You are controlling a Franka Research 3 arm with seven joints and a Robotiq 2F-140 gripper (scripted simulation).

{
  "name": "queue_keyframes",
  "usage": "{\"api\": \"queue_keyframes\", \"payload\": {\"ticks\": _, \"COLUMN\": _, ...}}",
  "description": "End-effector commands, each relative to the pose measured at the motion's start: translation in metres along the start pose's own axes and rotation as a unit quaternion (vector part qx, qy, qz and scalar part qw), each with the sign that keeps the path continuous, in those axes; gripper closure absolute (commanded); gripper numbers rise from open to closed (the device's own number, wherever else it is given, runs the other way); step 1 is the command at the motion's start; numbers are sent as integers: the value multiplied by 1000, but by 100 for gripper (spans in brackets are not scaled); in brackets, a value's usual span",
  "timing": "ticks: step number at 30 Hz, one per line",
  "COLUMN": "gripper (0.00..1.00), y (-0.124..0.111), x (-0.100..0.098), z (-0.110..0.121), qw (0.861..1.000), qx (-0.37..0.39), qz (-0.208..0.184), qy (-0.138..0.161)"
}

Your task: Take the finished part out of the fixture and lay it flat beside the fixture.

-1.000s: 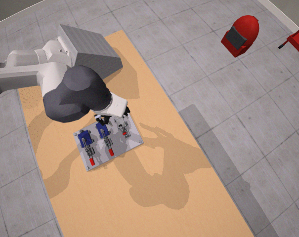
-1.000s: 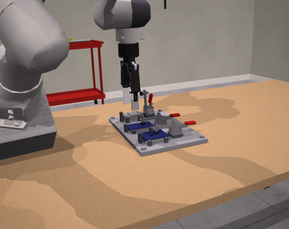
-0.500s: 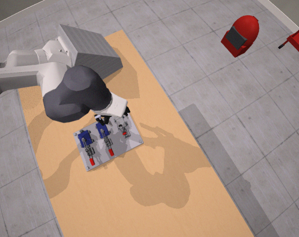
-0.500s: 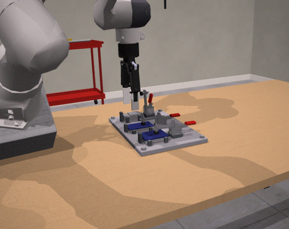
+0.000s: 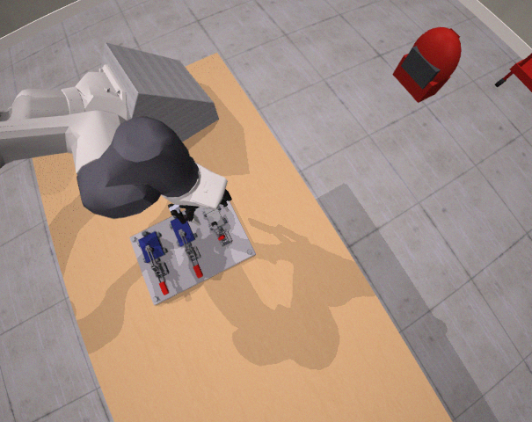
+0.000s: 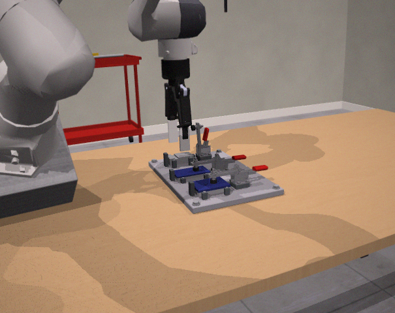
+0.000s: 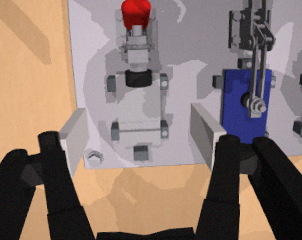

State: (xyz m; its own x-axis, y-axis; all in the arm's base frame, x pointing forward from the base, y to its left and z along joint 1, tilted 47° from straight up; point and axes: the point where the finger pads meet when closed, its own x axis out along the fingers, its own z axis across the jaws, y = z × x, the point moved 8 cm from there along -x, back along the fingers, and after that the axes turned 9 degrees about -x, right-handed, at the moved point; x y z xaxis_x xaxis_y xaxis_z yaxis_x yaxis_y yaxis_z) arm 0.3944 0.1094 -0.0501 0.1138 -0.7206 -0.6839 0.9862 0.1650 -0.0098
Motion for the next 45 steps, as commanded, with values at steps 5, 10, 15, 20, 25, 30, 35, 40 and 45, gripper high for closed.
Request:
{"api": "queue_keyframes", "payload": {"ticks": 5, "gripper": 42, "y": 1, "x": 5, "z": -1, "qw": 1000, "qx": 2, "qz": 2, "qy": 1}}
{"api": "queue_keyframes", "payload": {"ticks": 10, "gripper": 42, "y": 1, "x": 10, "z": -1, "qw": 1000, "qx": 2, "qz": 2, "qy": 1}}
{"api": "queue_keyframes", "payload": {"ticks": 15, "gripper": 42, "y": 1, "x": 17, "z": -1, "qw": 1000, "qx": 2, "qz": 2, "qy": 1}}
{"api": "queue_keyframes", "payload": {"ticks": 20, "gripper": 42, "y": 1, "x": 25, "z": -1, "qw": 1000, "qx": 2, "qz": 2, "qy": 1}}
{"api": "queue_keyframes", "payload": {"ticks": 25, "gripper": 42, "y": 1, "x": 29, "z": -1, "qw": 1000, "qx": 2, "qz": 2, "qy": 1}}
{"api": "queue_keyframes", "payload": {"ticks": 30, "gripper": 42, "y": 1, "x": 34, "z": -1, "qw": 1000, "qx": 2, "qz": 2, "qy": 1}}
{"api": "queue_keyframes", "payload": {"ticks": 35, "gripper": 42, "y": 1, "x": 36, "z": -1, "qw": 1000, "qx": 2, "qz": 2, "qy": 1}}
{"api": "queue_keyframes", "payload": {"ticks": 40, "gripper": 42, "y": 1, "x": 36, "z": -1, "qw": 1000, "qx": 2, "qz": 2, "qy": 1}}
{"api": "queue_keyframes", "payload": {"ticks": 45, "gripper": 42, "y": 1, "x": 36, "z": -1, "qw": 1000, "qx": 2, "qz": 2, "qy": 1}}
